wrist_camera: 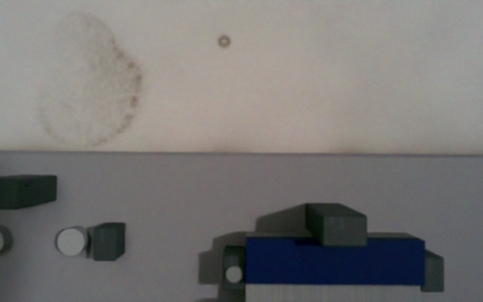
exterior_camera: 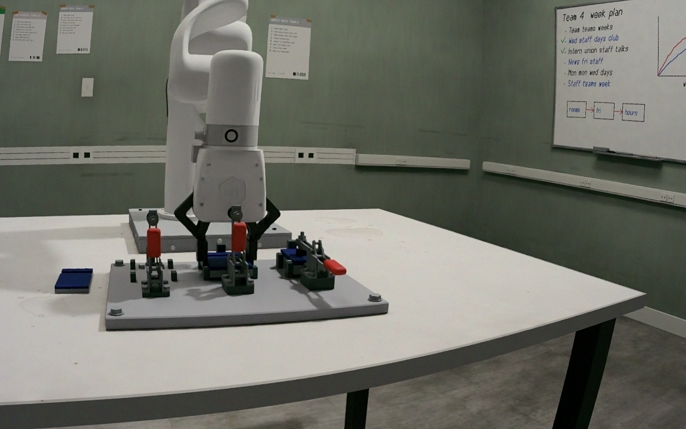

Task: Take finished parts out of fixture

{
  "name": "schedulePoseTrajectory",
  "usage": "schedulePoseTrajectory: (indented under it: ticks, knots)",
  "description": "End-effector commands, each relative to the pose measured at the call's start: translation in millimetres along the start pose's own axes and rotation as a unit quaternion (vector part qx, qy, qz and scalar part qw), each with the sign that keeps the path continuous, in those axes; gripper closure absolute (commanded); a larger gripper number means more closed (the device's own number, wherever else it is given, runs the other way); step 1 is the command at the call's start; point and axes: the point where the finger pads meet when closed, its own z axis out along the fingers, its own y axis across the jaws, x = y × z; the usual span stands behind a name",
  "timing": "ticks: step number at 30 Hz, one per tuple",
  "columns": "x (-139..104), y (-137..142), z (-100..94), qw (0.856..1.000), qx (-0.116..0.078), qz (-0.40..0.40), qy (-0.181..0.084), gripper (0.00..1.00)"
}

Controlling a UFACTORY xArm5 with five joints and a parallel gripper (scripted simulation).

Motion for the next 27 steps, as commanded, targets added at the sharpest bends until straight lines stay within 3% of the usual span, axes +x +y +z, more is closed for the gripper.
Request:
schedulePoseTrajectory:
  ticks: [1,27]
  knots:
    - [-2,0,-2.0,1.0,0.0,0.0,-0.002,1.0]
    - [-2,0,-20.2,1.0,0.0,0.0,-0.002,1.0]
